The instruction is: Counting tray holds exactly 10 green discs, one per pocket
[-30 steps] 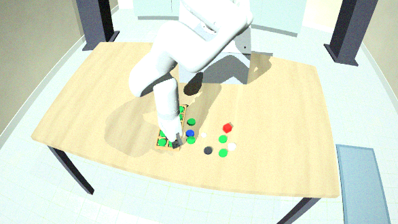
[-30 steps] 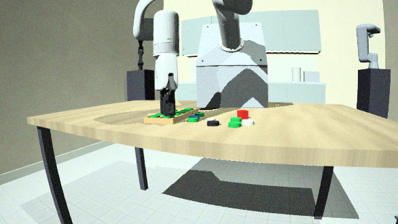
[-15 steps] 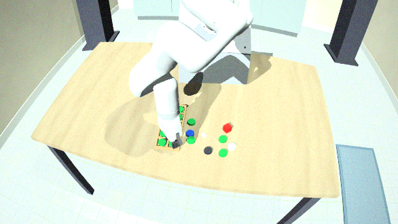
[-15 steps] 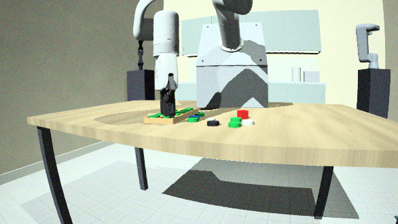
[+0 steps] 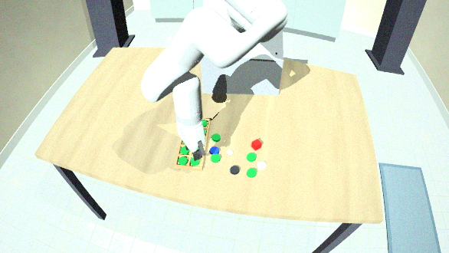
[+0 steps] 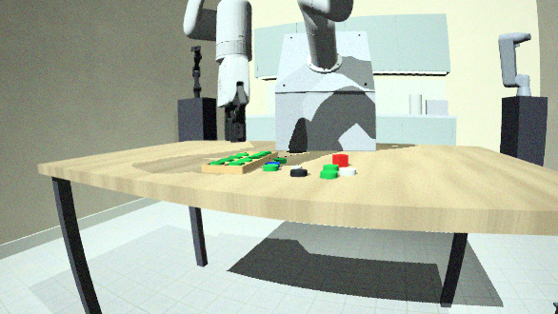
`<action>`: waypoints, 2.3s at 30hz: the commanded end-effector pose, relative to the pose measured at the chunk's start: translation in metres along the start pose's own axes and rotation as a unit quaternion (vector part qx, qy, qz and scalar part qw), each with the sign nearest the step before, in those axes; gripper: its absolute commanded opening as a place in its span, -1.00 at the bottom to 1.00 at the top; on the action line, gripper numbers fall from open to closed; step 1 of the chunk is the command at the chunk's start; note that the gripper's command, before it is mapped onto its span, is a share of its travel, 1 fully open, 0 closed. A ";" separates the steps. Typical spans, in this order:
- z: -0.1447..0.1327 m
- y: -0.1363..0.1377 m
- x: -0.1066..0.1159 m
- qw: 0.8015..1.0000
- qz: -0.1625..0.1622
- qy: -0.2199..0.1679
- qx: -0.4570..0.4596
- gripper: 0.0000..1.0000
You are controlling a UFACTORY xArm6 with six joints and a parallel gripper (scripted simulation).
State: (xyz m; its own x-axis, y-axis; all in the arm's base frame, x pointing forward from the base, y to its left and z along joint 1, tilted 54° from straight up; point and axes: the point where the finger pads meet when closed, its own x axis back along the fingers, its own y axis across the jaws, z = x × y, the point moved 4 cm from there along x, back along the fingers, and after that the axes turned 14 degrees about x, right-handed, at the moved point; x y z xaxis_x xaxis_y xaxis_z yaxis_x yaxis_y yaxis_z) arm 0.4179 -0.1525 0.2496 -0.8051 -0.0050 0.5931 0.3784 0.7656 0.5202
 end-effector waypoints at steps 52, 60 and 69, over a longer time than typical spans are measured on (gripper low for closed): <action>0.001 0.001 0.057 1.000 0.000 0.002 0.004 -0.07; 0.010 0.007 0.054 0.996 0.003 0.013 0.088 -0.07; 0.031 0.022 0.047 0.957 0.004 0.035 0.288 -0.07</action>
State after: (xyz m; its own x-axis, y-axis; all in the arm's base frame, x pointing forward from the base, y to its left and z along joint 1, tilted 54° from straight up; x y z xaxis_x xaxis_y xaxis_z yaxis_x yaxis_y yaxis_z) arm 0.3747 -0.1201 0.2710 -0.7672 -0.0248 0.6409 0.1017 0.9819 0.1597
